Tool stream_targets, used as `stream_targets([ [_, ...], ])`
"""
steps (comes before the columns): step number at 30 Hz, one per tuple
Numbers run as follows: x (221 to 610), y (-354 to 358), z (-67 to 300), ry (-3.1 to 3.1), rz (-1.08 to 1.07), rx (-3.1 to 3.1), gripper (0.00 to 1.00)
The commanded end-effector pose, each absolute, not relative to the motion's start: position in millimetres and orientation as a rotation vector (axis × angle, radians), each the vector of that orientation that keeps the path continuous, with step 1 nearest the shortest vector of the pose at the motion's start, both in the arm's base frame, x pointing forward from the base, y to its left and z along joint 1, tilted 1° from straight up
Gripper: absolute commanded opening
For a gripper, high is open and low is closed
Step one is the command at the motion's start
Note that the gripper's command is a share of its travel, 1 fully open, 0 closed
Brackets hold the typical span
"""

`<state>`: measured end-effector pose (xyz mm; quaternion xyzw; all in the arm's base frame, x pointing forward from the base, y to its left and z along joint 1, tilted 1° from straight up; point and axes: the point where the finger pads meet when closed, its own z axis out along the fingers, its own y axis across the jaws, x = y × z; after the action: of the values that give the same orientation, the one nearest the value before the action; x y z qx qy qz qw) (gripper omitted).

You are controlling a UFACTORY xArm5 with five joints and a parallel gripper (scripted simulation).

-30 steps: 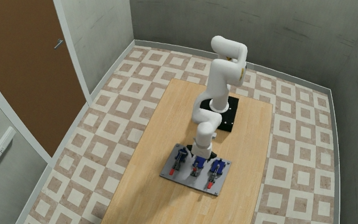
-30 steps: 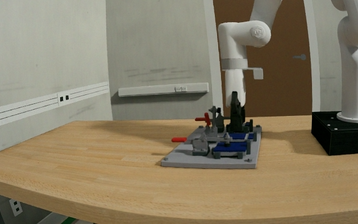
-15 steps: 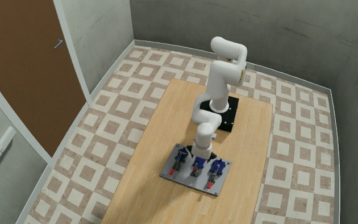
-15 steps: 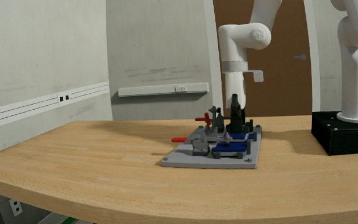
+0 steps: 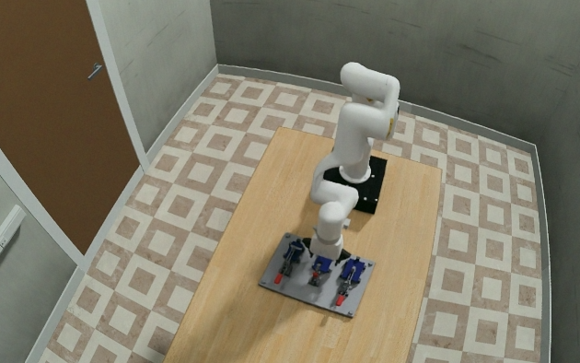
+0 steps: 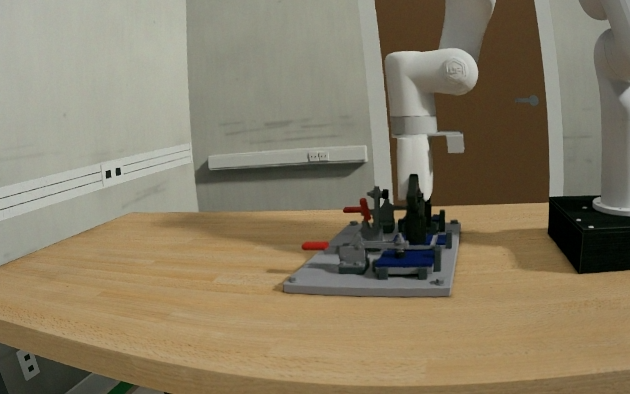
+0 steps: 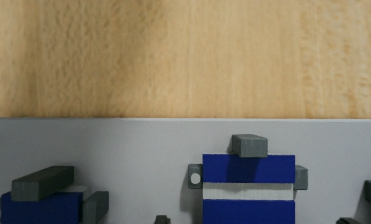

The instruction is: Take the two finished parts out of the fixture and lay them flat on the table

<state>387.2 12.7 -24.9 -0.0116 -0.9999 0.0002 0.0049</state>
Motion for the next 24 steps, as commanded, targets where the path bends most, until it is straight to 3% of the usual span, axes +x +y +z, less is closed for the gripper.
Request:
stream_targets([
  [1, 388.6, 12.8, -26.7, -3.135, 0.0, -0.037, 1.0],
  [24, 388.6, 12.8, -29.9, -3.135, 0.0, -0.037, 1.0],
])
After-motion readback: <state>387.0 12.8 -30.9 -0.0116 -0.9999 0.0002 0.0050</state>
